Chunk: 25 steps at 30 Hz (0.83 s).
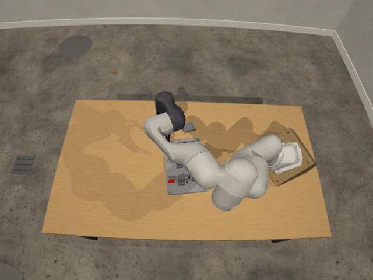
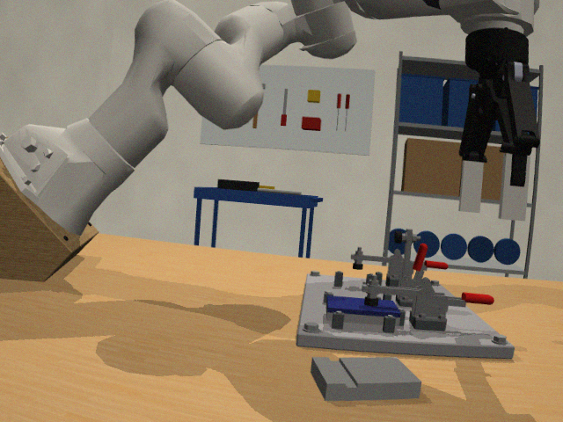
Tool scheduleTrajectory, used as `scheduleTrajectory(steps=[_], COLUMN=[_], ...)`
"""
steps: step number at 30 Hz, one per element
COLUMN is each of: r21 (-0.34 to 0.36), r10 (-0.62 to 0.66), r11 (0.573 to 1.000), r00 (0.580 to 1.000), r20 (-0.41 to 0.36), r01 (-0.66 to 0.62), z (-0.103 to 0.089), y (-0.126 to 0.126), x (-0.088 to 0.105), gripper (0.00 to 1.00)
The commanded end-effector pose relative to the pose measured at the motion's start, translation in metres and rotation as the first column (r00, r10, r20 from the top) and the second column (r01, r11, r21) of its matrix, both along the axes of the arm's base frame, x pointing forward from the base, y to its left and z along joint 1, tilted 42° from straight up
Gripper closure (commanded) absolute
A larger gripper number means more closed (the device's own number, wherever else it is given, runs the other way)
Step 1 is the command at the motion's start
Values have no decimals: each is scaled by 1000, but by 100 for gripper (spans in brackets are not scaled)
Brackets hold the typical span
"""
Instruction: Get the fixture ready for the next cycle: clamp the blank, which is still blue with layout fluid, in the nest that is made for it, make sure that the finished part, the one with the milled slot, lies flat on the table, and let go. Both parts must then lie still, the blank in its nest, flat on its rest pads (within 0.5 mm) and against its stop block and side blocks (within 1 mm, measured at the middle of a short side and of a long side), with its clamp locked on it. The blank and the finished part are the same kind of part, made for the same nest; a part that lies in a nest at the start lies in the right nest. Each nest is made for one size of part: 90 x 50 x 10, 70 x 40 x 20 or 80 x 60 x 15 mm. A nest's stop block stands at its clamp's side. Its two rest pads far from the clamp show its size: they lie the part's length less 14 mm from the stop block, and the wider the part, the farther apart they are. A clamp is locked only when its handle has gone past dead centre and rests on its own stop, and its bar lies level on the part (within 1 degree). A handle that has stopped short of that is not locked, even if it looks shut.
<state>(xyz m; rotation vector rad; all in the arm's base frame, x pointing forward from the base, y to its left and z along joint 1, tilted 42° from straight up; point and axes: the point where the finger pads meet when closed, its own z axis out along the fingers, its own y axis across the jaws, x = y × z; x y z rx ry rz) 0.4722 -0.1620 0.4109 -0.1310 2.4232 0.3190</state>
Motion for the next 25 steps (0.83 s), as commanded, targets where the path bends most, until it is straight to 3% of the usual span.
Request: scheduleTrajectory(steps=[1, 25], r21=[0, 0], r10=[-2, -2], r11=[1000, 1000], r00=[1000, 1000], r20=[-4, -4], r01=[2, 2], z=[0, 0], y=[-1, -1], x=[-1, -1], gripper=[0, 0])
